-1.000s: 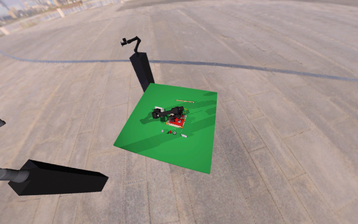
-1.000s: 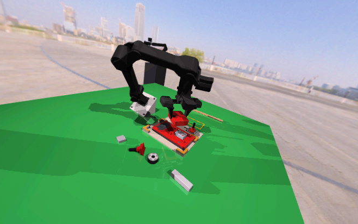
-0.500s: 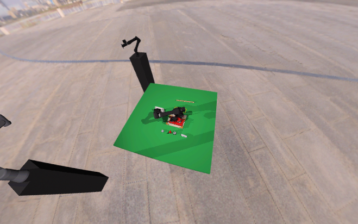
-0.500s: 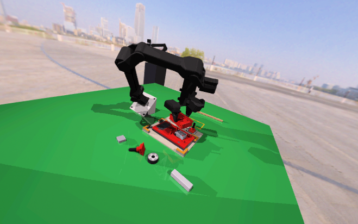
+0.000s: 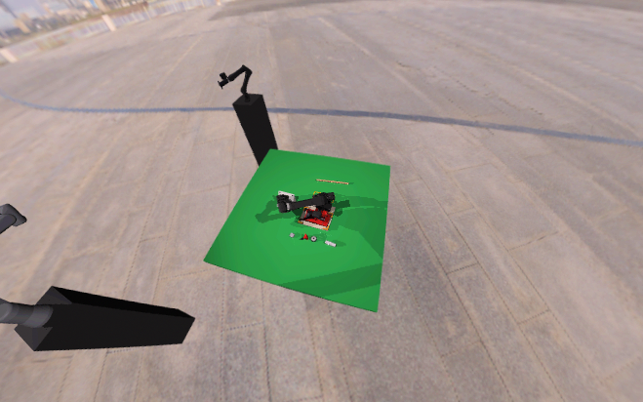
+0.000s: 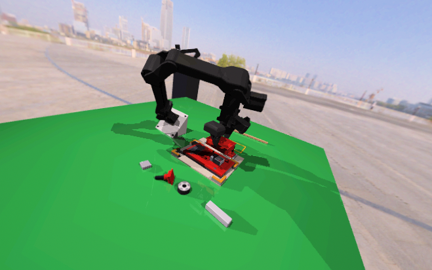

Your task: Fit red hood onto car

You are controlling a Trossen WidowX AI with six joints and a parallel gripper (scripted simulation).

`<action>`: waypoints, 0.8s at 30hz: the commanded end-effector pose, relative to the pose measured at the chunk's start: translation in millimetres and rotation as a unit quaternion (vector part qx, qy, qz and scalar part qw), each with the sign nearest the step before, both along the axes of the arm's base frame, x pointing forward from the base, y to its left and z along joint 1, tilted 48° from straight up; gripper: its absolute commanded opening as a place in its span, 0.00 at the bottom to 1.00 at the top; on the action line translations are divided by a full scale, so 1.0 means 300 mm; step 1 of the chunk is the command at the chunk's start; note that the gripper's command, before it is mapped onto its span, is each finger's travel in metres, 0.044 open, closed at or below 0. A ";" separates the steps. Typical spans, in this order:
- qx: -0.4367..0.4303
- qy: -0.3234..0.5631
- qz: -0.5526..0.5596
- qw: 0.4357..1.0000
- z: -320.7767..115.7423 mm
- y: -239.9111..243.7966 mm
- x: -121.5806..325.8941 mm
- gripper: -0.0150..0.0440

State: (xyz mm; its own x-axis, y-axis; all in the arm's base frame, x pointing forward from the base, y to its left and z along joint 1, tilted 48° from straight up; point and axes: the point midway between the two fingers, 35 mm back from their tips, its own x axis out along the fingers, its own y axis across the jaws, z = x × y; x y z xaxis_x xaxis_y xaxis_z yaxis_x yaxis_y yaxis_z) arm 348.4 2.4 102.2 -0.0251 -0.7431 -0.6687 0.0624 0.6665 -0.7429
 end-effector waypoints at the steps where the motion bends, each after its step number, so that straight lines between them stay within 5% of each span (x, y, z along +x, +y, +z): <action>1: -0.001 0.005 0.008 1.000 0.003 0.000 0.008 0.25; 24: -0.002 0.004 0.008 1.000 -0.103 -0.125 0.010 0.25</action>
